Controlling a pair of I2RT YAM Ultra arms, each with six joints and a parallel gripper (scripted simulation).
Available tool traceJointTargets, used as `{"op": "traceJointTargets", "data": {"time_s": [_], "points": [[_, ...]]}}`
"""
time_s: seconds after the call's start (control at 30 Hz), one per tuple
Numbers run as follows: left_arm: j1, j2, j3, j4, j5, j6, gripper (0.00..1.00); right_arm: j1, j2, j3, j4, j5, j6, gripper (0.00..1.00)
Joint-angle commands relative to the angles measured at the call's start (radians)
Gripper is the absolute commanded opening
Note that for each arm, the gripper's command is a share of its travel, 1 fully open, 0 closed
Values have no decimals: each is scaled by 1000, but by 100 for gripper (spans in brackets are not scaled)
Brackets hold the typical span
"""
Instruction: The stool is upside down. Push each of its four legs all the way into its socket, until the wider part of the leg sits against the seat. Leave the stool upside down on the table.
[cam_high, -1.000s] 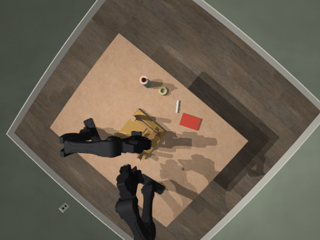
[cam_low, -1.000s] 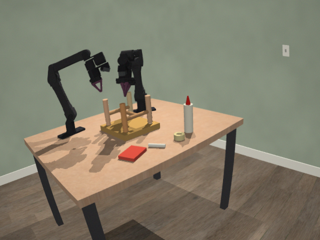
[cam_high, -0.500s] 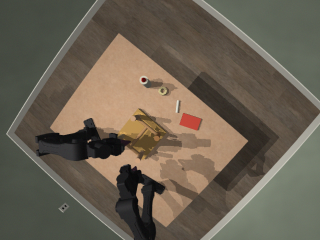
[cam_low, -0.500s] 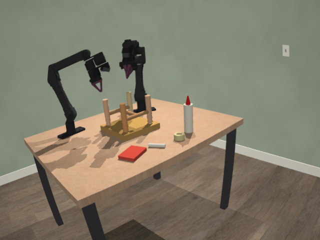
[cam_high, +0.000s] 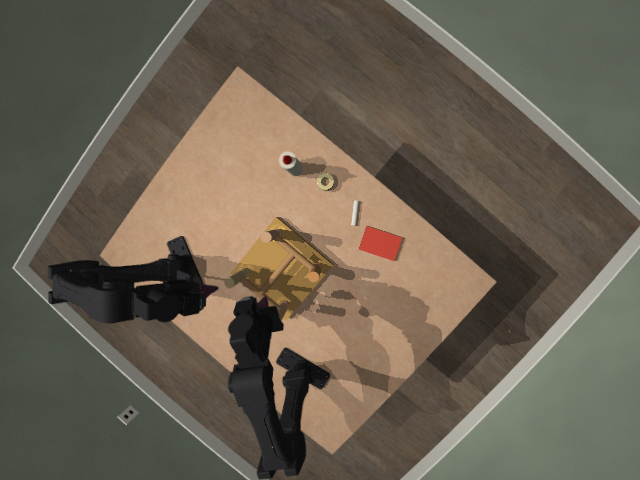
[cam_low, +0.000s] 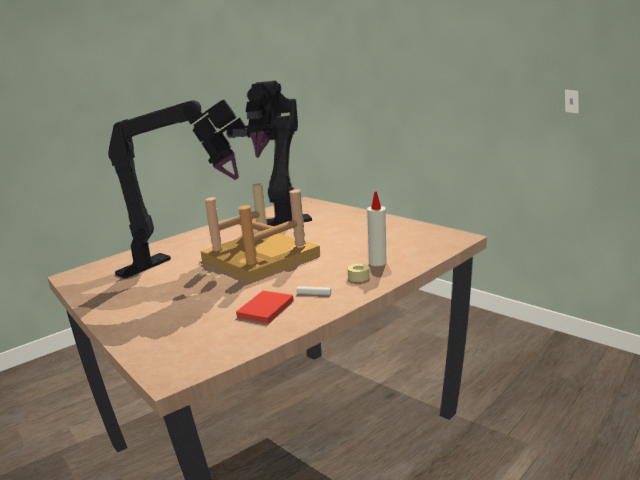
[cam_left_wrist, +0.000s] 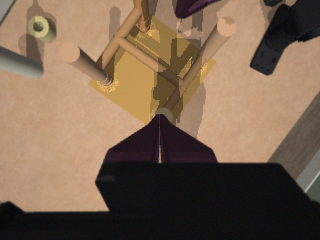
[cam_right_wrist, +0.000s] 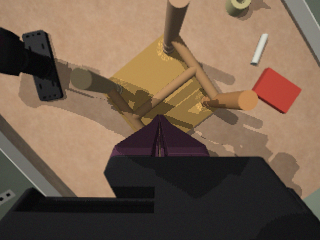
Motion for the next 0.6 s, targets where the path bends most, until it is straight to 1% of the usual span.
{"op": "traceJointTargets", "data": {"time_s": [0.0,0.07,0.13,0.2,0.3,0.4,0.47,0.53,0.57], "points": [[-34,-51,-46,-92,-13,-2,0,-11,51,48,128,-12,-3,0],[-45,30,-77,17,-26,-16,0,-24,89,63,195,-13,-4,0],[-43,7,-58,-15,-3,-15,0,-33,133,79,264,-13,-5,0],[-47,14,-60,-7,0,-14,0,-40,171,100,319,-16,-5,0],[-15,46,-83,-30,-4,-15,0,-50,238,124,400,-17,-5,0],[-27,69,-95,-9,-5,-10,0,-61,298,151,494,-19,-6,0],[-27,75,-86,-7,-5,-10,0,-65,326,173,526,-21,-5,0],[-27,75,-86,-7,-5,-10,0,-65,326,173,526,-21,-5,0],[-26,52,-80,-22,-7,-9,0,-56,344,192,533,-22,-4,0]]}}
